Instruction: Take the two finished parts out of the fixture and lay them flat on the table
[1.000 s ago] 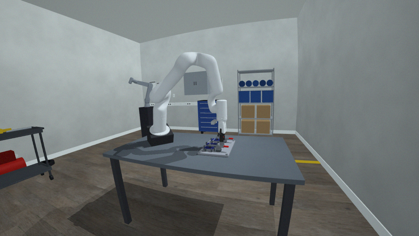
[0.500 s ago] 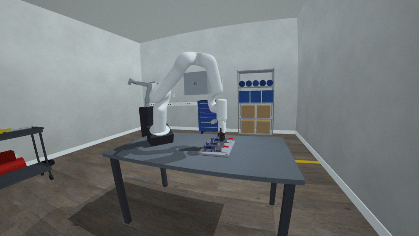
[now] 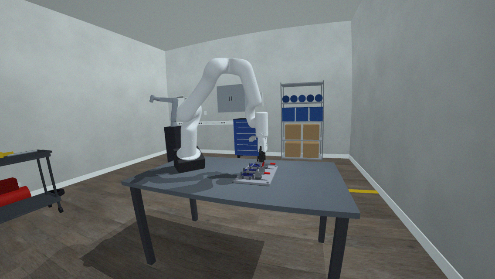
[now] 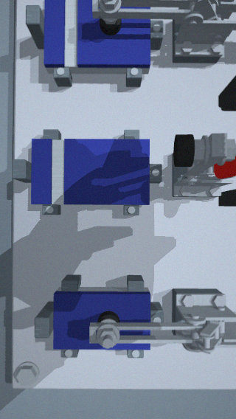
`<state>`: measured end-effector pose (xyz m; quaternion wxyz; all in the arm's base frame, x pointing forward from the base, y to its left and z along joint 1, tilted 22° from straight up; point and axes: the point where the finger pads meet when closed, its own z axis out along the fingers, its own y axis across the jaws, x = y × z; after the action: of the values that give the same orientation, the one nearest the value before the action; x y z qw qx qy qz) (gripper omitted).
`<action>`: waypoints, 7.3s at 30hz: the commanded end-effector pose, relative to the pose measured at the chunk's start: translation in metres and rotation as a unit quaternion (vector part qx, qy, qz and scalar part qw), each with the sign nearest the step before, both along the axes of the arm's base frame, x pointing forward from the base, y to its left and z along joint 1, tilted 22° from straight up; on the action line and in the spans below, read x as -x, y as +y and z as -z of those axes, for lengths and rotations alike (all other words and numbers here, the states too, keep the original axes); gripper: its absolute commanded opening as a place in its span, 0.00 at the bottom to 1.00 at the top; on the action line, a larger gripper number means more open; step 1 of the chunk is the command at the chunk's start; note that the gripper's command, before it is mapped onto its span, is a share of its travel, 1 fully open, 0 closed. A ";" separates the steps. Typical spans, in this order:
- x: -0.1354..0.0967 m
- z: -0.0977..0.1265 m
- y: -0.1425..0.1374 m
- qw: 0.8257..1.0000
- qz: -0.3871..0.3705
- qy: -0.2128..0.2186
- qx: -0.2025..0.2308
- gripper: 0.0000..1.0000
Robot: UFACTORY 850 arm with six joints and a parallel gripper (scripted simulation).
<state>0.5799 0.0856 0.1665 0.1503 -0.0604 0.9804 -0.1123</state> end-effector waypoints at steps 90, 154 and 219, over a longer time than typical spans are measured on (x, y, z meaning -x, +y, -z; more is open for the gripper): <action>0.082 0.015 -0.011 1.000 0.000 0.001 0.000 1.00; 0.067 0.072 -0.024 1.000 0.000 0.001 0.000 1.00; 0.059 0.098 -0.029 1.000 0.000 0.001 0.000 1.00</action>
<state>0.5209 0.0562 0.0685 0.1492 -0.0605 0.9805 -0.1122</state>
